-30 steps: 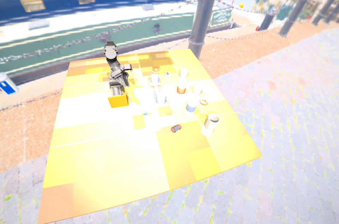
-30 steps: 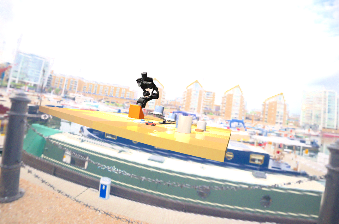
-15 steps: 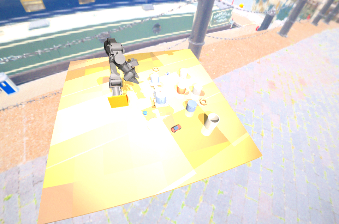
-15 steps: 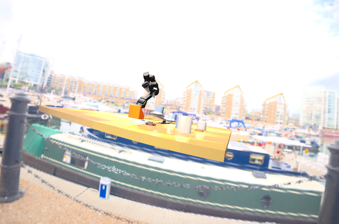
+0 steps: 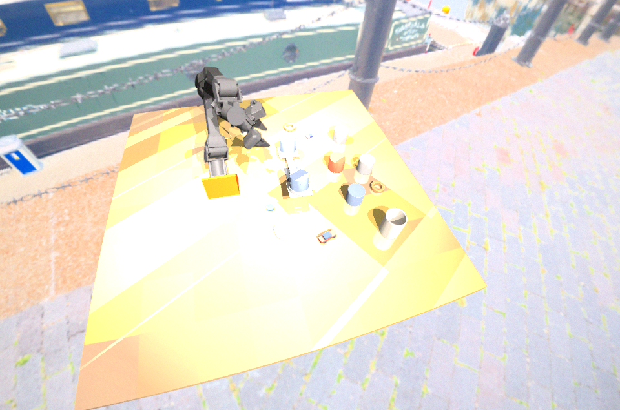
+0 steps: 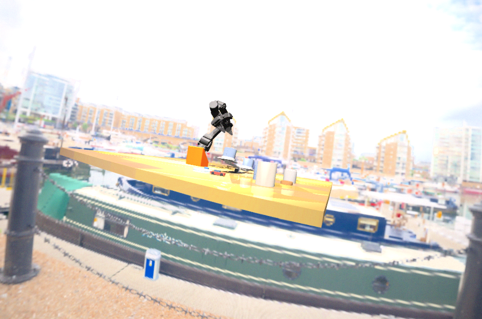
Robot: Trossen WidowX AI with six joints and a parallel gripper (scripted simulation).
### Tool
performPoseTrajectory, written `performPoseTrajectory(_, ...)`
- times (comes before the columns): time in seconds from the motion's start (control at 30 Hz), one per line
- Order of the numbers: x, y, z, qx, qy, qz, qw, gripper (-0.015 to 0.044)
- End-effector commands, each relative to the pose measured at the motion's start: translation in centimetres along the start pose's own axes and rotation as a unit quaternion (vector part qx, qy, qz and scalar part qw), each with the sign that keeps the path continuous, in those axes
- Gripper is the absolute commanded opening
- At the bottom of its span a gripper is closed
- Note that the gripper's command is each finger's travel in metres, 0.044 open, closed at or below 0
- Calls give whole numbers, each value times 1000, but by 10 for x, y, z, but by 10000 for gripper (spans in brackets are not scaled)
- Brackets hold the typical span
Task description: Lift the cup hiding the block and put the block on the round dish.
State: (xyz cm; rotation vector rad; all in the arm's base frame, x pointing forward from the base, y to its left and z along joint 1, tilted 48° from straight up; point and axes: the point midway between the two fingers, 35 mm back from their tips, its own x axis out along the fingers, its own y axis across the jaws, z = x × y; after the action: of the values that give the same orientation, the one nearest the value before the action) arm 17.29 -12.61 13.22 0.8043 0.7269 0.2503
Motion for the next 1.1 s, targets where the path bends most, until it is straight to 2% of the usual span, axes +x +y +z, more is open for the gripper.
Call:
performPoseTrajectory(0.0,1,2,3,2,-1,7,1000,440)
performPoseTrajectory(0.57,41,28,22,-199,115,51,972,440)
performPoseTrajectory(1.07,86,64,31,-409,199,123,882,440)
